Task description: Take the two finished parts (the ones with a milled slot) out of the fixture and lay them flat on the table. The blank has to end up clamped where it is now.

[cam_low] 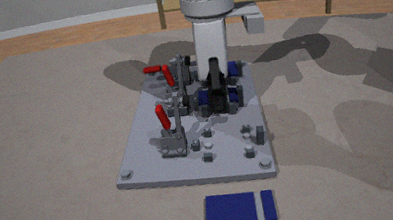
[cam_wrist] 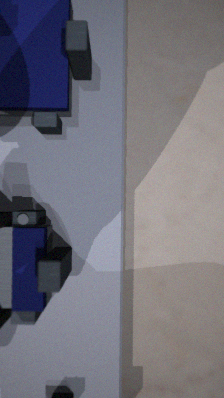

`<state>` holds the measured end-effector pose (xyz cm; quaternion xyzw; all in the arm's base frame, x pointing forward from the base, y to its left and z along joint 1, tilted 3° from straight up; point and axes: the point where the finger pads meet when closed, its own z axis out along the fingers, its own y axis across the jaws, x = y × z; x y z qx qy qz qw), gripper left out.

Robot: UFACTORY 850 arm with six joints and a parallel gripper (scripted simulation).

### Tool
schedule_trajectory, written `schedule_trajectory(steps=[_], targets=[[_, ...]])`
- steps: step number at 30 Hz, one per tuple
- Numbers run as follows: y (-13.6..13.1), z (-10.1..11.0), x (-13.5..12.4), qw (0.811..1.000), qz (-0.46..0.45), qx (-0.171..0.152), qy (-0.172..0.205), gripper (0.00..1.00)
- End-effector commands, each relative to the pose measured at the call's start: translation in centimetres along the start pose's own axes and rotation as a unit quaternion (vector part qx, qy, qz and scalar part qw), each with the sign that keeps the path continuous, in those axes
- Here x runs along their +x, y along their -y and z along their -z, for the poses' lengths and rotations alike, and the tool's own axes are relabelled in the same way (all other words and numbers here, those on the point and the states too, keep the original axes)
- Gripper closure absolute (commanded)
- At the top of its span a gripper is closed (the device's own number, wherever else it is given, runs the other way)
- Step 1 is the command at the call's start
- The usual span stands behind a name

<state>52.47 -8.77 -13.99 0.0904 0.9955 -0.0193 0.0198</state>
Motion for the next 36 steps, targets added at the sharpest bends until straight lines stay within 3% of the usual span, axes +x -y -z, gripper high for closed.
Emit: schedule_trajectory(steps=[1,36], targets=[[0.0,0.2,-0.1,1.0,0.0,0.0,0.003,1.0],[0.0,2.9,-0.1,1.0,0.0,0.0,0.003,1.0]])
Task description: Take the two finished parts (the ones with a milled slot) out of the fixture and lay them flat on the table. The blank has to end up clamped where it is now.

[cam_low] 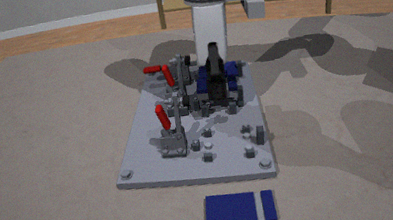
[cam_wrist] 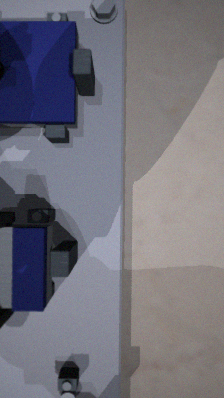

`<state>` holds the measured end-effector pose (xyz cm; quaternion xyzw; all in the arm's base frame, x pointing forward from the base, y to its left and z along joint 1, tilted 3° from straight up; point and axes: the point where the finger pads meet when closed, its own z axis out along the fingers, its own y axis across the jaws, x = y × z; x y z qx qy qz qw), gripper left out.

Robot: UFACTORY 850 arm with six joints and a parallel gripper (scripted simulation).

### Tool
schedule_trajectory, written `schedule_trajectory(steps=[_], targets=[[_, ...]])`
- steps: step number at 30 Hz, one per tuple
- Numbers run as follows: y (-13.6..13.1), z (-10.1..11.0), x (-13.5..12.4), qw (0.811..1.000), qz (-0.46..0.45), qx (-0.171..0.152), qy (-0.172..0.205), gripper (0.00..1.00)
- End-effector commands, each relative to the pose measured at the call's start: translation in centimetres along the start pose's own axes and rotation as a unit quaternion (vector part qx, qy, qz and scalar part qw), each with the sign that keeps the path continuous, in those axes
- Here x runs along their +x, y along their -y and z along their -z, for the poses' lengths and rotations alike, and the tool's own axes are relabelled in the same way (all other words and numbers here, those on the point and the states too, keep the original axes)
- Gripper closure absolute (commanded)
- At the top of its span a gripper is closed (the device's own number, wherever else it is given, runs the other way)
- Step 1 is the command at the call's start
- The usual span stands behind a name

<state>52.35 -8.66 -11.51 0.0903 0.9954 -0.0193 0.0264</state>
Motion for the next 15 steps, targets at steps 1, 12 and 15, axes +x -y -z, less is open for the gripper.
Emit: schedule_trajectory(steps=[1,12,15], targets=[[0.0,0.51,-0.13,1.0,0.0,0.0,-0.004,1.0],[0.0,1.08,-0.13,1.0,0.0,0.0,-0.004,1.0],[0.0,1.12,-0.13,1.0,0.0,0.0,-0.004,1.0]])
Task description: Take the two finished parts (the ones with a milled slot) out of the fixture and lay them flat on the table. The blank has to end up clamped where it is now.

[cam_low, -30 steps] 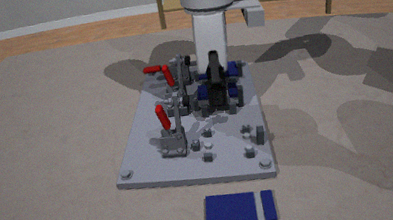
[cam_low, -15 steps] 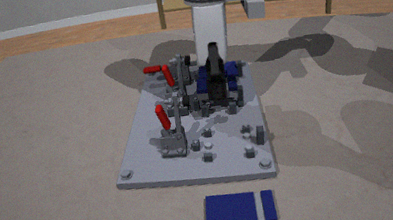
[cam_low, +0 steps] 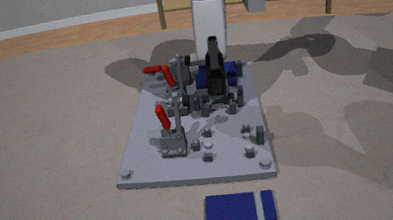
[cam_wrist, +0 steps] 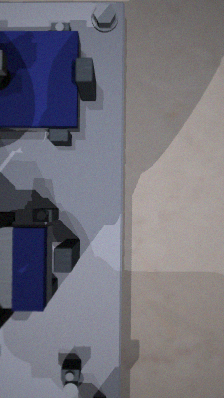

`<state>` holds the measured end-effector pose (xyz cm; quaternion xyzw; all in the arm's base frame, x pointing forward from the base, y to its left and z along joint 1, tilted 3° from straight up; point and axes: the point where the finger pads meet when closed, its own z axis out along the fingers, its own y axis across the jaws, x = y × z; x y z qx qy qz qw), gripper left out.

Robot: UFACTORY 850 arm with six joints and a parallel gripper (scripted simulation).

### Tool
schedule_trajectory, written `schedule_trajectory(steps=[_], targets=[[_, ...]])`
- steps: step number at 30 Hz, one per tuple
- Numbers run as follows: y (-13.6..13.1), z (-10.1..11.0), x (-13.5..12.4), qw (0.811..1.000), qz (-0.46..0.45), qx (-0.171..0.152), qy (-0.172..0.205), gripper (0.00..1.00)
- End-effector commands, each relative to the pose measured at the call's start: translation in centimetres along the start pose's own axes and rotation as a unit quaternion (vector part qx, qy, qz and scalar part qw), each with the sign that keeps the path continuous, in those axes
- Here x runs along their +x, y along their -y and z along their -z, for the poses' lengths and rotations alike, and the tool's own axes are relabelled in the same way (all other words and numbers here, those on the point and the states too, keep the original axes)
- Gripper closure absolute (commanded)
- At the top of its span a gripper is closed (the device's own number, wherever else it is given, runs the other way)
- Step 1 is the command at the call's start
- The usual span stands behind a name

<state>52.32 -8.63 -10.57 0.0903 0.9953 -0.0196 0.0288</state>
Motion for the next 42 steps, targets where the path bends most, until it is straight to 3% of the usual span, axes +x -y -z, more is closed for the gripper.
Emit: schedule_trajectory(steps=[1,15,30,42], targets=[[0.0,0.2,-0.1,1.0,0.0,0.0,-0.006,1.0],[0.0,0.5,-0.1,1.0,0.0,0.0,-0.006,1.0],[0.0,3.1,0.5,1.0,0.0,0.0,-0.006,1.0],[0.0,3.6,0.6,1.0,0.0,0.0,-0.006,1.0]])
